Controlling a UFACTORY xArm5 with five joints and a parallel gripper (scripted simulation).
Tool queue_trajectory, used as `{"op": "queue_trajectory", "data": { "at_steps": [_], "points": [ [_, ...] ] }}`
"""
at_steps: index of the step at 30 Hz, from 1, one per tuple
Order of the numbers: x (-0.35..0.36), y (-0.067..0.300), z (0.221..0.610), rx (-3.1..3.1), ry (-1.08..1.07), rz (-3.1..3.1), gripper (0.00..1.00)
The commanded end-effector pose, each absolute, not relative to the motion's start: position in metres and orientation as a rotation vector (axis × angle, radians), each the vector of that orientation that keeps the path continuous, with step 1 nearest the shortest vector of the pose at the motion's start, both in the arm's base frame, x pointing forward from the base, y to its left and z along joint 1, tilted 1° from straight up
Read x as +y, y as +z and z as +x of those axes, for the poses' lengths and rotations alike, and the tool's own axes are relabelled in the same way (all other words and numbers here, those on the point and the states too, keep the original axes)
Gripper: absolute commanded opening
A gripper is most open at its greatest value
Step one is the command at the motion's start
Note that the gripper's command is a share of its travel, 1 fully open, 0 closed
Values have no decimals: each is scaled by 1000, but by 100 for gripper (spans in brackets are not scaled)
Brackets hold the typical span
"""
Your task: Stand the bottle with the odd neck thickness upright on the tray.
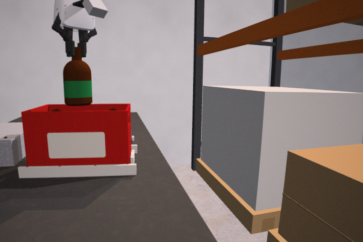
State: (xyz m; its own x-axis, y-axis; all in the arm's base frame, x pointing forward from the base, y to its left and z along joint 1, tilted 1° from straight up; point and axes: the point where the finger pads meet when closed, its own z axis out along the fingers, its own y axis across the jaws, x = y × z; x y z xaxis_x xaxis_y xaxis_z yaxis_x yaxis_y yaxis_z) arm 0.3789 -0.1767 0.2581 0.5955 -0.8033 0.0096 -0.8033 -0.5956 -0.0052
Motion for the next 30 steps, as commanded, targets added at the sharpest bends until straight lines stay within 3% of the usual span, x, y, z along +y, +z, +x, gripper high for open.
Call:
{"op": "queue_trajectory", "data": {
  "at_steps": [1, 30],
  "points": [
    [-177, 260, 380, 1412, -24, -2806, 0],
    [-169, 260, 381, 1412, -24, -2805, 0]
  ]
}}
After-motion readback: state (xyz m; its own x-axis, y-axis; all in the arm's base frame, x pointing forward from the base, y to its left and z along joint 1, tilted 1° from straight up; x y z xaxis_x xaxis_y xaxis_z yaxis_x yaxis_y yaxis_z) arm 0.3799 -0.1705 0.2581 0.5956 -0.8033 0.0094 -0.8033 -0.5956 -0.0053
